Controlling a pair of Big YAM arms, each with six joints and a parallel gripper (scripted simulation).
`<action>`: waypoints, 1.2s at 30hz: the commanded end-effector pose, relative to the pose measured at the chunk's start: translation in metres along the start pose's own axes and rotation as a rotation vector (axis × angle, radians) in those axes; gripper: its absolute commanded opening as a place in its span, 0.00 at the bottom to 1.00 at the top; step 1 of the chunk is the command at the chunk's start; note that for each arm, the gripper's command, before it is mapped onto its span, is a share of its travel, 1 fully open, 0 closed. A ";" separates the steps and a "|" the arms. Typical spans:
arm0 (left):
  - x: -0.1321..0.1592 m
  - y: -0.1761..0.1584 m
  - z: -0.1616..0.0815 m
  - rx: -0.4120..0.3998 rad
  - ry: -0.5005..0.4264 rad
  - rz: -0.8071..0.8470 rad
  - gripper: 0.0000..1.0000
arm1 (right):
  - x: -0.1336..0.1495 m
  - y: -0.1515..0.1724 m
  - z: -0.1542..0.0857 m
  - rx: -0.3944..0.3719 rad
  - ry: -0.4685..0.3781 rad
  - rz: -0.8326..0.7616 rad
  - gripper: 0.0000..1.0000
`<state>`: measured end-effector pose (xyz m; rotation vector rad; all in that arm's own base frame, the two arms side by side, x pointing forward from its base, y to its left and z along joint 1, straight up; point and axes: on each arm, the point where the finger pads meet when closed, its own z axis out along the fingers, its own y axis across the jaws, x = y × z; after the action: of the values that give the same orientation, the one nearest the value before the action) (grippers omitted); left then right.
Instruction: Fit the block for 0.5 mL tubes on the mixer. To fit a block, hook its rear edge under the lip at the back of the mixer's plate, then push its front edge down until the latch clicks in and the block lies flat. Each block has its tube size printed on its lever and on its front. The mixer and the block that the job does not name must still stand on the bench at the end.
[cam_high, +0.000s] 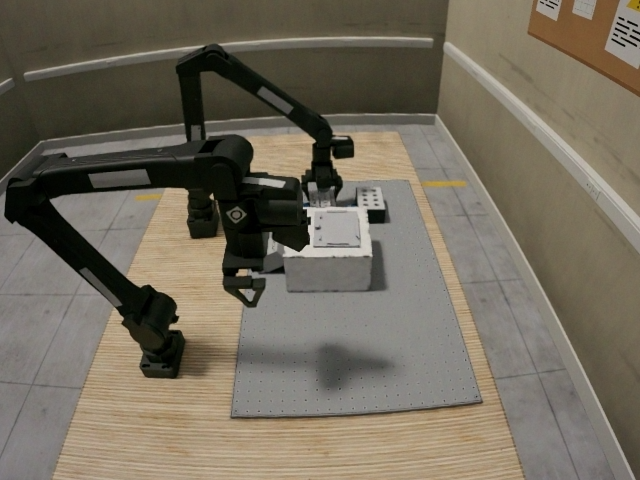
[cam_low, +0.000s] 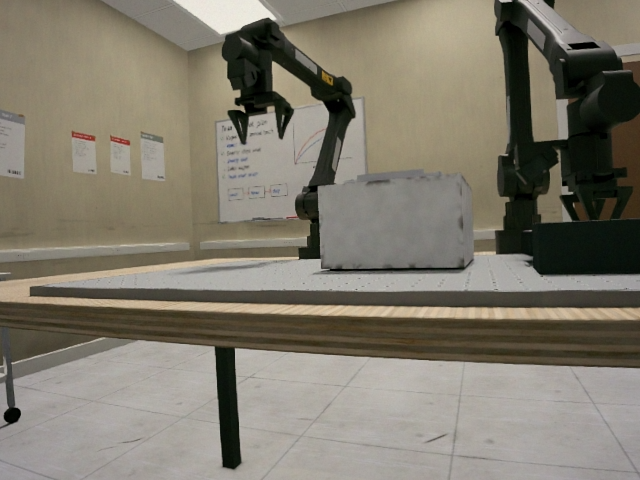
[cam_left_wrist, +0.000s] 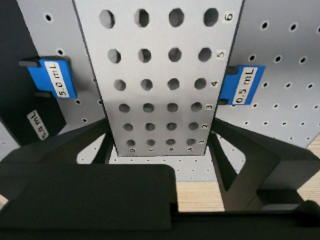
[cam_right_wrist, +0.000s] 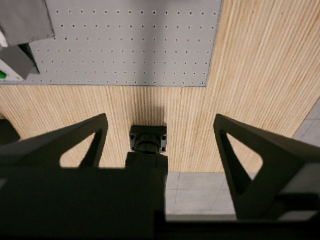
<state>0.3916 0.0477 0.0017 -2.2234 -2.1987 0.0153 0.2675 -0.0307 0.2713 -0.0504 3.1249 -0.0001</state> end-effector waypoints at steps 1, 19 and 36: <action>0.006 0.042 -0.050 -0.111 0.003 -0.013 0.00 | -0.007 -0.005 -0.019 0.012 -0.060 -0.002 1.00; 0.006 0.037 -0.079 -0.107 0.009 -0.003 0.00 | -0.007 -0.005 -0.019 0.012 -0.060 -0.003 1.00; 0.006 0.033 -0.102 -0.098 0.008 0.000 0.00 | -0.007 -0.005 -0.020 0.012 -0.061 -0.004 1.00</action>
<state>0.3899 0.0474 0.0561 -2.2219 -2.1973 0.0218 0.2675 -0.0307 0.2713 -0.0504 3.1249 -0.0001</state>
